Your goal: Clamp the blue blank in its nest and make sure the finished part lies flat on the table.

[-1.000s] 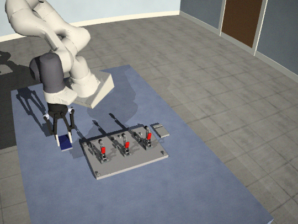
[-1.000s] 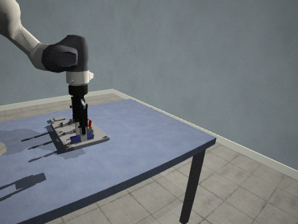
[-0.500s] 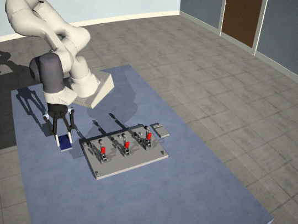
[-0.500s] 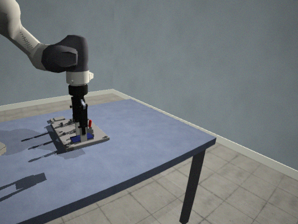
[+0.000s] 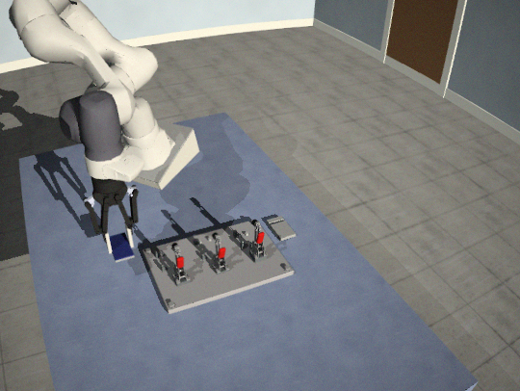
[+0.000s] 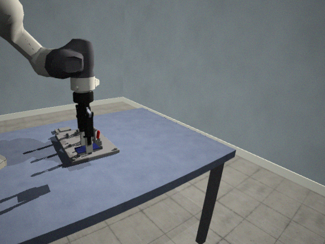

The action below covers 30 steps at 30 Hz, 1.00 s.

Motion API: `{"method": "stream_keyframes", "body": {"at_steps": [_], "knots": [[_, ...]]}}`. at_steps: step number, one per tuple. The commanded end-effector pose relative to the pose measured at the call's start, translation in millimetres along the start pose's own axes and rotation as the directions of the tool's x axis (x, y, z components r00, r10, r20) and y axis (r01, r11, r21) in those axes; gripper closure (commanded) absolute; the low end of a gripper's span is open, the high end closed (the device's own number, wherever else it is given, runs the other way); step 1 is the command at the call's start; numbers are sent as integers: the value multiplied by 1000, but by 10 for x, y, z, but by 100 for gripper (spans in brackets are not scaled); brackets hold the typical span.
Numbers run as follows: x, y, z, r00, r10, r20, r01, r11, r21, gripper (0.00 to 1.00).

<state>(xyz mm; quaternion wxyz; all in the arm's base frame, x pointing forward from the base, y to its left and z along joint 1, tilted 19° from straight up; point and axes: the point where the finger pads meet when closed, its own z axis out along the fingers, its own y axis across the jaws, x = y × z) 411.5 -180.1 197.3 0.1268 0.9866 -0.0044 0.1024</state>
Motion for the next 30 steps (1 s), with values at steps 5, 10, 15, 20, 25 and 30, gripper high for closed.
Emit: {"method": "stream_keyframes", "body": {"at_steps": [5,10,15,20,25,30], "knots": [[36,-408,7,1000,30,-6,-29,1000,4,100],[50,-828,23,1000,30,-6,-29,1000,4,100],[63,-1199,38,1000,30,-6,-29,1000,4,100],[75,-1570,52,1000,30,-6,-29,1000,4,100],[89,-1976,68,1000,30,-6,-29,1000,4,100],[98,-2245,79,1000,30,-6,-29,1000,4,100]]}}
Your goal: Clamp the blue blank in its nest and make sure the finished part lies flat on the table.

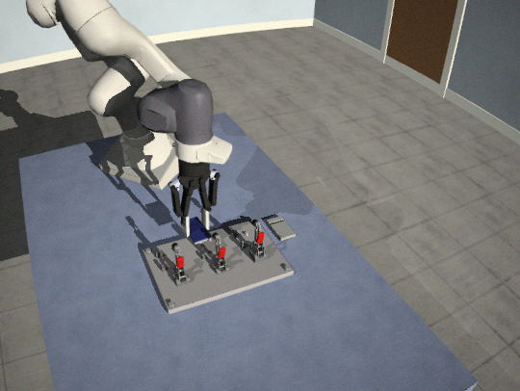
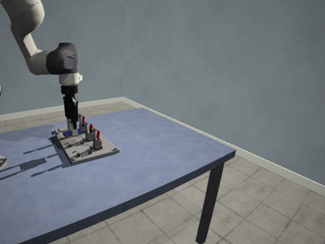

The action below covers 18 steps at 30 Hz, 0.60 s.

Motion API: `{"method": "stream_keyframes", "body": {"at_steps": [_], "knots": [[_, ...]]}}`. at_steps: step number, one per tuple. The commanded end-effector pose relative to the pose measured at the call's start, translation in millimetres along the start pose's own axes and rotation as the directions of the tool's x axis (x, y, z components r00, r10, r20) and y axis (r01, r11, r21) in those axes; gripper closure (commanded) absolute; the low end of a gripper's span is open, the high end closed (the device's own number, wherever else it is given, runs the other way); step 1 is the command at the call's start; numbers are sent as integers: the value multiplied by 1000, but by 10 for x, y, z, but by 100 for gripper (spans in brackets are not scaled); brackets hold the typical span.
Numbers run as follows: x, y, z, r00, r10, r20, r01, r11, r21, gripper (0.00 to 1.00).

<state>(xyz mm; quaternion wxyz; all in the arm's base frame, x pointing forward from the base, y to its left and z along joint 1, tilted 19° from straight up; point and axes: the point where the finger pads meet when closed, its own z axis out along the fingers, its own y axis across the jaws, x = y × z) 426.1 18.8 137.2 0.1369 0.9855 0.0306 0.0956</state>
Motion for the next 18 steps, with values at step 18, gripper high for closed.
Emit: {"method": "stream_keyframes", "body": {"at_steps": [18], "knots": [[75,-342,-18,995,102,-10,-102,995,17,100]]}}
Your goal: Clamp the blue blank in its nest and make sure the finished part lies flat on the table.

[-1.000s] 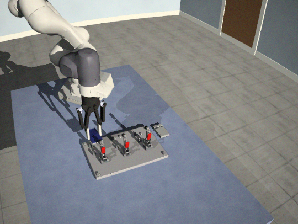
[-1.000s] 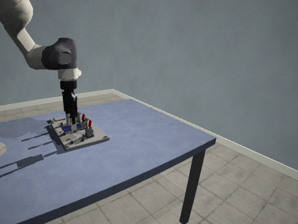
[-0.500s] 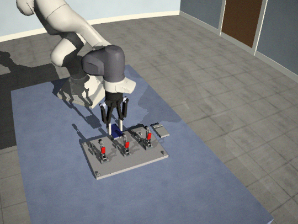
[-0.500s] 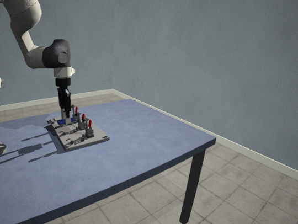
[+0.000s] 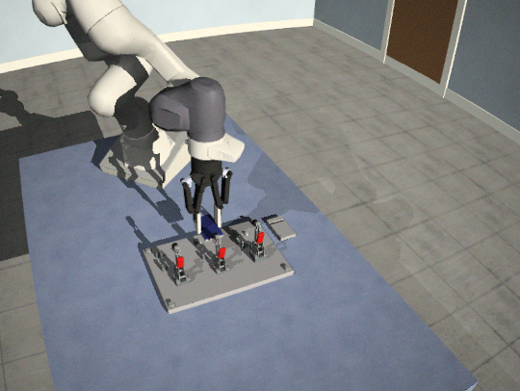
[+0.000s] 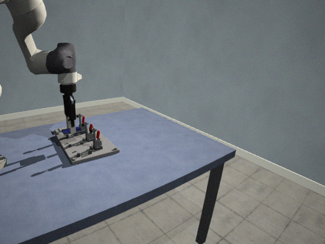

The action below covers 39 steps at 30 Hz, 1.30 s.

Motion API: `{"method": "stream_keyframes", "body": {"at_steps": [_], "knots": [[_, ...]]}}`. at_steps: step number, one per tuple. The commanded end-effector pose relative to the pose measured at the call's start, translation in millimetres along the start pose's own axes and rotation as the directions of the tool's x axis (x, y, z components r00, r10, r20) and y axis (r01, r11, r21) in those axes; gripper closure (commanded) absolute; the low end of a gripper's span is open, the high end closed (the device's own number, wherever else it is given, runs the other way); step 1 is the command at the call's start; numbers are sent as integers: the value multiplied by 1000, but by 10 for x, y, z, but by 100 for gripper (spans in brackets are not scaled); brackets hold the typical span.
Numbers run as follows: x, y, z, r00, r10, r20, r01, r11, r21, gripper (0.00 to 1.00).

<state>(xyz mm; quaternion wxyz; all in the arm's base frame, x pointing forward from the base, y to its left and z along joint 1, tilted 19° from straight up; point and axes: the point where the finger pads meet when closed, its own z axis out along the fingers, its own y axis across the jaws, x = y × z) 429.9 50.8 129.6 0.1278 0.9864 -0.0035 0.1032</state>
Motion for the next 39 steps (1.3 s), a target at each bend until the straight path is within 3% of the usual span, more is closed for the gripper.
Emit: {"method": "stream_keyframes", "body": {"at_steps": [1,39], "knots": [[23,-16,-12,1000,31,-4,-31,999,6,100],[25,-20,-14,999,44,-4,-43,999,6,100]]}}
